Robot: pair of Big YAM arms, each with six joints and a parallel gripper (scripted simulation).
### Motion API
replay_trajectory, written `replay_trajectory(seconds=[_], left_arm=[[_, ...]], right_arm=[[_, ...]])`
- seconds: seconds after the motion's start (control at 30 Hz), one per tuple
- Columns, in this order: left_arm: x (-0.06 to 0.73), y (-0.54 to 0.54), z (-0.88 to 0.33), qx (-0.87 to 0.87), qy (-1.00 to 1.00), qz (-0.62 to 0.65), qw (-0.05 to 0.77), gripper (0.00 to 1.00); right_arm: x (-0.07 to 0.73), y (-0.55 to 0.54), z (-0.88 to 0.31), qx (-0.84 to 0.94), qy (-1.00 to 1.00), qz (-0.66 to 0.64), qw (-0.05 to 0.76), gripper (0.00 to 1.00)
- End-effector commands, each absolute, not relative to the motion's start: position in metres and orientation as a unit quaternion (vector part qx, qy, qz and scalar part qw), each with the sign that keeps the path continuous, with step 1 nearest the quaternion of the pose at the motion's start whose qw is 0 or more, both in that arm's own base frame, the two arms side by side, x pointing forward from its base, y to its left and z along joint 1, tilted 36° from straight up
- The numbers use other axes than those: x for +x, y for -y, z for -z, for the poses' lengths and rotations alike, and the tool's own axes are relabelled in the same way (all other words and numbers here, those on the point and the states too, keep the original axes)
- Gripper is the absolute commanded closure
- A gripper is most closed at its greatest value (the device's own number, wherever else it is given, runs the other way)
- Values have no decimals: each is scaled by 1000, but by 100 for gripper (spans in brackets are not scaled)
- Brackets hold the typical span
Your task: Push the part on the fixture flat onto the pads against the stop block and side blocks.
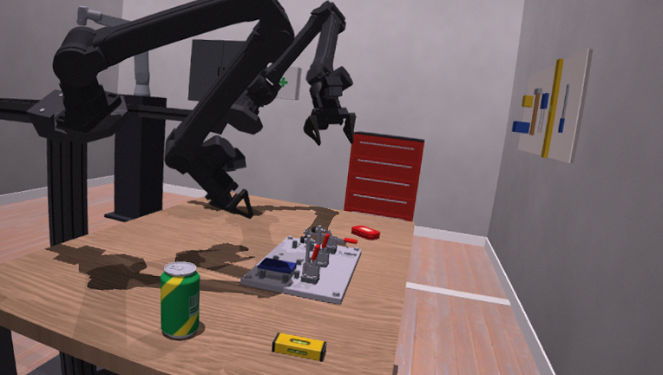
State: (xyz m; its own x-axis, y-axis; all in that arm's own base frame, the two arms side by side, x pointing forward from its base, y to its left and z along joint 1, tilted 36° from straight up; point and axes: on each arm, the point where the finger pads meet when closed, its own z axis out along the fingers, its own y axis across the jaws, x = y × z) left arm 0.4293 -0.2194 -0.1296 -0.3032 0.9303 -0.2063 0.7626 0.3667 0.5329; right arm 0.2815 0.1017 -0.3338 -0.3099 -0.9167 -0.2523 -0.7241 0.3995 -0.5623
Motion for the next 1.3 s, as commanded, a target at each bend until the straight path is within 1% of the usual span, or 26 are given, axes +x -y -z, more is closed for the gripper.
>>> replay_trajectory(seconds=[0.0, 0.1, 0.17, 0.37, 0.43, 0.47, 0.6, 0.93, 1.07, 1.2, 1.23, 1.27], left_arm=[[348, 261, 152, 494, -801, -122, 315, 0], [289, 265, 159, 502, -795, -84, 330, 0], [289, 265, 159, 502, -795, -84, 330, 0], [234, 259, 159, 519, -784, -50, 336, 0], [229, 258, 159, 529, -778, -50, 336, 0], [237, 273, 151, 524, -774, -42, 353, 0], [241, 268, 150, 519, -777, -46, 353, 0], [241, 268, 150, 519, -777, -46, 353, 0], [240, 266, 152, 521, -778, -49, 347, 0], [240, 266, 152, 521, -778, -49, 347, 0], [240, 266, 152, 521, -778, -49, 347, 0], [240, 266, 152, 521, -778, -49, 347, 0]], right_arm=[[328, -75, 304, -445, -830, 187, 281, 0], [363, -50, 285, -379, -857, 203, 285, 0], [363, -50, 285, -379, -857, 203, 285, 0], [408, -21, 263, -302, -880, 223, 289, 0], [416, -15, 258, -289, -884, 227, 289, 0], [419, -13, 257, -284, -885, 229, 289, 0], [430, -5, 252, -269, -888, 236, 289, 0], [423, -11, 257, -285, -885, 234, 283, 0], [423, -19, 265, -336, -873, 243, 256, 45], [416, -22, 289, -413, -855, 255, 182, 91], [420, -24, 290, -428, -850, 258, 169, 100], [420, -24, 290, -428, -850, 258, 169, 100]])
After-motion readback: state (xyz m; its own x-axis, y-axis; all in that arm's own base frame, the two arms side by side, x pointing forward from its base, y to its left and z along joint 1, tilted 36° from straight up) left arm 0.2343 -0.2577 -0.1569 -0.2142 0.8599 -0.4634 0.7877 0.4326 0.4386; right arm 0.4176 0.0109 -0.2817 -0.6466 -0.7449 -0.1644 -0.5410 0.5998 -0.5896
